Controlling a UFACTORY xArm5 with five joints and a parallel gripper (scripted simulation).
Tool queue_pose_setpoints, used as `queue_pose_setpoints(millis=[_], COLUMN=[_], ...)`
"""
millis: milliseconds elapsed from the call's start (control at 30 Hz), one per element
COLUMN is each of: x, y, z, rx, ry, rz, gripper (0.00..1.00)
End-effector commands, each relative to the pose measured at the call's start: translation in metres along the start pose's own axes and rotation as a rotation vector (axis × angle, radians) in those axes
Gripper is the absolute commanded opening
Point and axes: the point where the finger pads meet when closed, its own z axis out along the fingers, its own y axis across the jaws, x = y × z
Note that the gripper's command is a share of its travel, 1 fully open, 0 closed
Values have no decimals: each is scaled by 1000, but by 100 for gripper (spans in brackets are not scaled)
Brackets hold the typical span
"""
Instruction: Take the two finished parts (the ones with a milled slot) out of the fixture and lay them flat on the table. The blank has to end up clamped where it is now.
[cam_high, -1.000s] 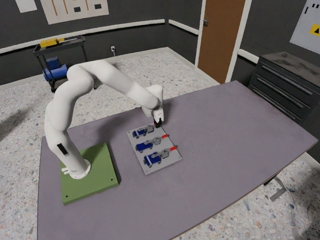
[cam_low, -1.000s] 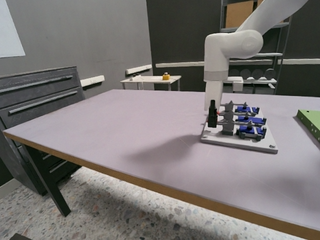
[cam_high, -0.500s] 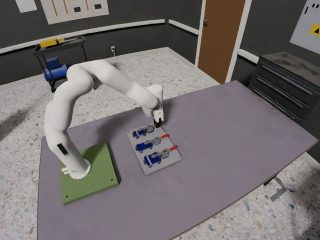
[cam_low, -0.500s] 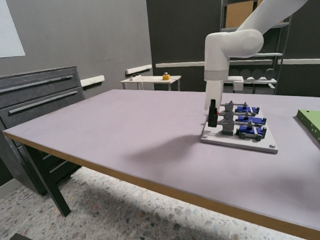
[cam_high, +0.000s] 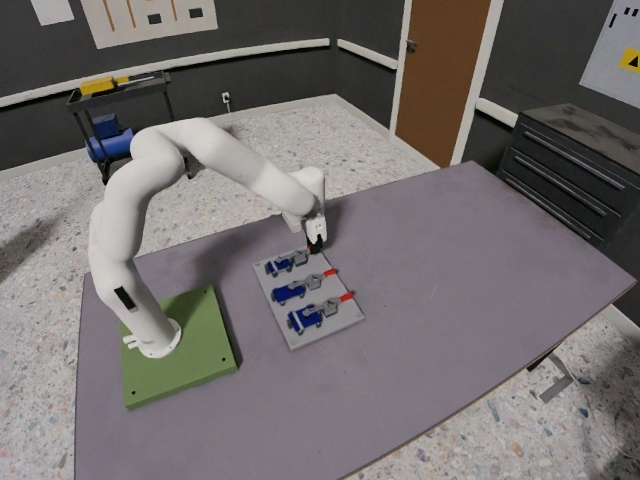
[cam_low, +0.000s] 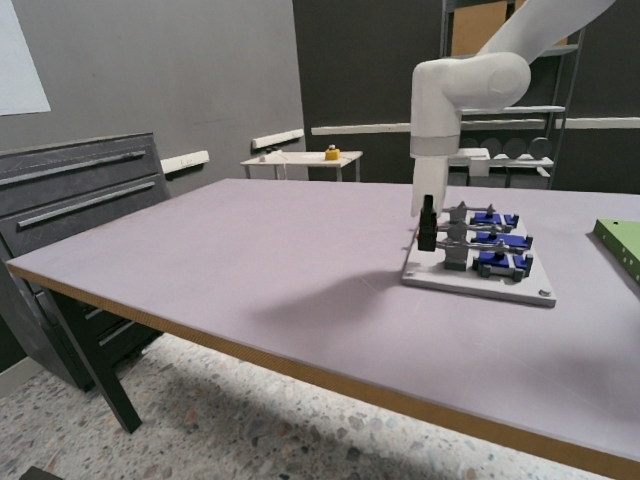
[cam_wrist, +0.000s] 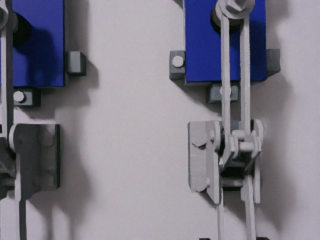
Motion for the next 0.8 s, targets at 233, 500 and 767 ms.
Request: queue_pose_setpoints(millis=[233,500,767], x=[2,6,11], y=[0,0,0], z=[-8,-12,-17], rx=[-1,-1,-1], ry=[-5,-5,-5], rz=[0,0,0], gripper=[0,0,0])
